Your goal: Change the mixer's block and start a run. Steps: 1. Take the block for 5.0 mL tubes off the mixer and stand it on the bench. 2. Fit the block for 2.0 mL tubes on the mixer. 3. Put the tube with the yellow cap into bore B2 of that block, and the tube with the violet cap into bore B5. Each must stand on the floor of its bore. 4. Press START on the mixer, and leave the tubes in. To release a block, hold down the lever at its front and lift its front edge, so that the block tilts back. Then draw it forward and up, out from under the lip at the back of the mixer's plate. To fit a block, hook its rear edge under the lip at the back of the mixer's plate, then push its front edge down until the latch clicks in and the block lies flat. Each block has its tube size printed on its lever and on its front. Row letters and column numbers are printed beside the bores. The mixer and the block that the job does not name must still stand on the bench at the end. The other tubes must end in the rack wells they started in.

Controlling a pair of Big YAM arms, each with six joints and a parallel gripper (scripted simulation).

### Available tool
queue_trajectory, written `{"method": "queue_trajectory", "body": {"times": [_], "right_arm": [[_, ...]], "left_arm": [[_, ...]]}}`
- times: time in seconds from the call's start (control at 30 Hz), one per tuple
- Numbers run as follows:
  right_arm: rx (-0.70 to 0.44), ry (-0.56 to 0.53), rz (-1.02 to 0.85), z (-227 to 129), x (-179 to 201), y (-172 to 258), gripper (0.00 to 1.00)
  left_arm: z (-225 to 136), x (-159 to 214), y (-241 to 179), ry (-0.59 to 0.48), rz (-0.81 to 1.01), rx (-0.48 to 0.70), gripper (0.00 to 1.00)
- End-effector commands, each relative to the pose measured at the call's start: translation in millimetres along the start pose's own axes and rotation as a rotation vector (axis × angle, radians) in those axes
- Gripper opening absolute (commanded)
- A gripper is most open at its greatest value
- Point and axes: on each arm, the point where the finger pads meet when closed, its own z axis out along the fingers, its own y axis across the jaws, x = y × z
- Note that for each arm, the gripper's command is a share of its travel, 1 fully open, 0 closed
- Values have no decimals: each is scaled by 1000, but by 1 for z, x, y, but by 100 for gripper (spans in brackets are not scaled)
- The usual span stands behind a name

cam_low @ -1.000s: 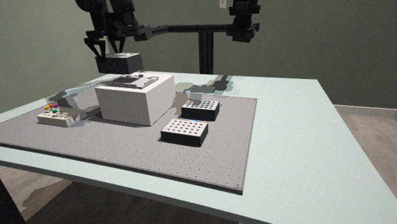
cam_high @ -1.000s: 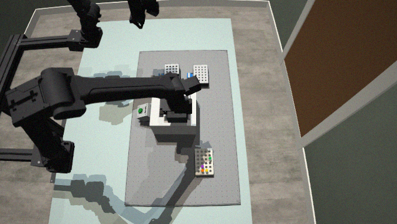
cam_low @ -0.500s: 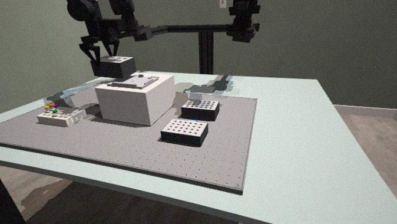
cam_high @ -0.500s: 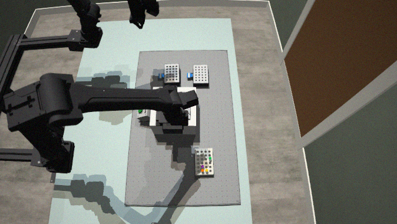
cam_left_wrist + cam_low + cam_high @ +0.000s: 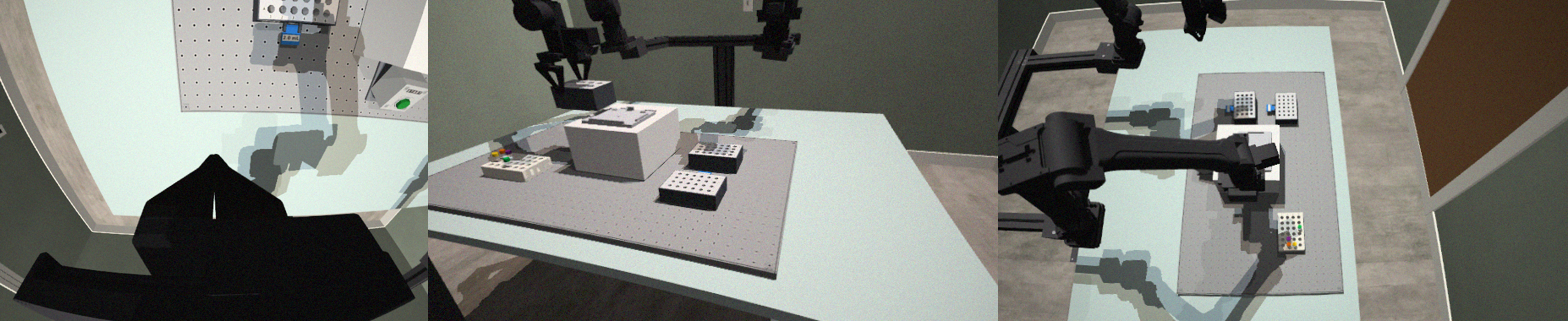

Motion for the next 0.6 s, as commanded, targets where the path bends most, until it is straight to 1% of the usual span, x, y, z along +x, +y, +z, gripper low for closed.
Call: {"method": "queue_trajectory", "body": {"times": [0.0, 0.03, 0.2, 0.3, 0.4, 0.5, 0.57], "right_arm": [[115, -50, -8, -47, -1, -31, 0], [136, -63, -12, -55, -8, -37, 0], [174, -71, -20, -69, -3, -47, 0], [174, -59, -4, -67, 15, -51, 0], [154, -52, 0, -55, 28, -47, 0], [129, -50, -7, -45, 36, -36, 0], [129, -50, -7, -45, 36, -36, 0]], "left_arm": [[-3, -6, -5, -11, 31, 8, 0], [-3, -6, -5, -11, 31, 8, 0], [-3, -5, -5, -11, 30, 8, 0], [-3, -5, -5, -11, 30, 8, 0], [-3, -5, -5, -11, 30, 8, 0], [-3, -5, -5, -11, 30, 8, 0], [-3, -5, -5, -11, 30, 8, 0]]}}
